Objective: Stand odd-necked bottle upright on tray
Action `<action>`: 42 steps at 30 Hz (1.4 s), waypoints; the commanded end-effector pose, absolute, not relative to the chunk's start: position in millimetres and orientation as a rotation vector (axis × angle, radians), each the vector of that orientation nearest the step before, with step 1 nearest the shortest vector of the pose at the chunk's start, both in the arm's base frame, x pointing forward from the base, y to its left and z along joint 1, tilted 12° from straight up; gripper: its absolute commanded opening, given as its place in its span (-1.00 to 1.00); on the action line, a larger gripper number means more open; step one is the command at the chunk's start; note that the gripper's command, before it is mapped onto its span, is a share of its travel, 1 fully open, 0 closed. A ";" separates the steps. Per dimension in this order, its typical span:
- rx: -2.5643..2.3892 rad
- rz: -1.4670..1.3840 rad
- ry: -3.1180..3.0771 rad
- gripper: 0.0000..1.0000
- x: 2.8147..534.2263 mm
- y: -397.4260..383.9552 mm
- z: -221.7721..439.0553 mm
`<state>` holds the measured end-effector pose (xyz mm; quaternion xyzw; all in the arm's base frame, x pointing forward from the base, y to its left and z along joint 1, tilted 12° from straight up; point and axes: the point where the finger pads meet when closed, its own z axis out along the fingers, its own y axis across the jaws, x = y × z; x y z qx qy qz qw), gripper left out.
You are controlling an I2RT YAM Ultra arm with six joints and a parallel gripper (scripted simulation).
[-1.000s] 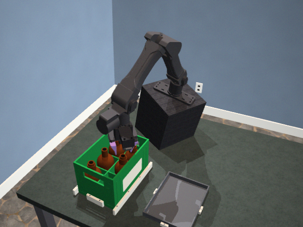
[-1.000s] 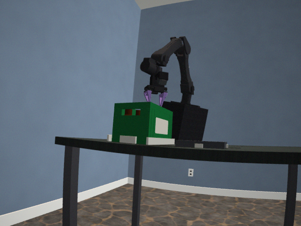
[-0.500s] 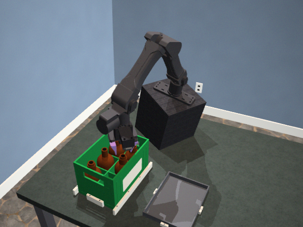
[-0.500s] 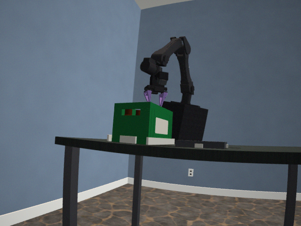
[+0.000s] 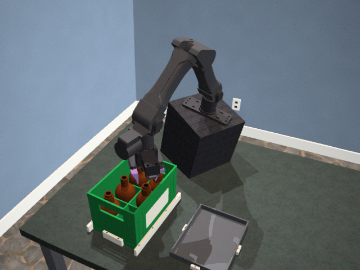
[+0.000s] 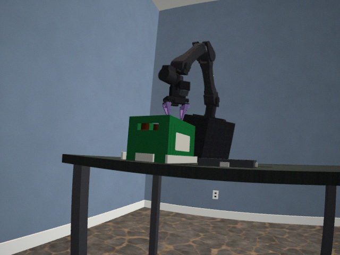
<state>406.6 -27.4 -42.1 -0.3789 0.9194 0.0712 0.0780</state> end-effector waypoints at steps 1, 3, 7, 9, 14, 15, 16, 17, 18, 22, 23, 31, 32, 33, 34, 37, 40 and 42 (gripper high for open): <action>-1.118 0.193 2.733 0.21 419.2 -30.0 -33.6; -1.119 0.193 2.733 0.21 419.9 -29.6 -36.5; -1.116 0.171 2.710 0.21 425.7 -29.0 -32.6; -1.120 0.178 2.716 0.21 424.6 -27.7 -37.3; -1.113 0.171 2.712 0.21 426.0 -29.5 -36.1; -1.114 0.174 2.715 0.21 425.4 -29.0 -38.7; -1.117 0.182 2.722 0.21 424.1 -28.0 -43.4; -1.119 0.182 2.722 0.21 424.2 -27.2 -44.3; -1.122 0.182 2.721 0.21 424.4 -26.4 -45.3; -1.116 0.171 2.712 0.21 426.8 -26.9 -44.3; -1.115 0.171 2.712 0.21 427.0 -27.0 -45.2; -1.113 0.172 2.715 0.21 424.9 -26.2 -50.7; -1.118 0.188 2.730 0.21 420.9 -24.9 -58.6; -1.122 0.197 2.739 0.21 418.0 -23.6 -63.8; -1.125 0.201 2.741 0.21 416.6 -22.5 -65.7; -1.126 0.207 2.749 0.21 413.1 -21.7 -70.0; -1.120 0.199 2.741 0.21 413.8 -22.3 -66.9; -1.126 0.215 2.756 0.21 410.2 -20.7 -75.9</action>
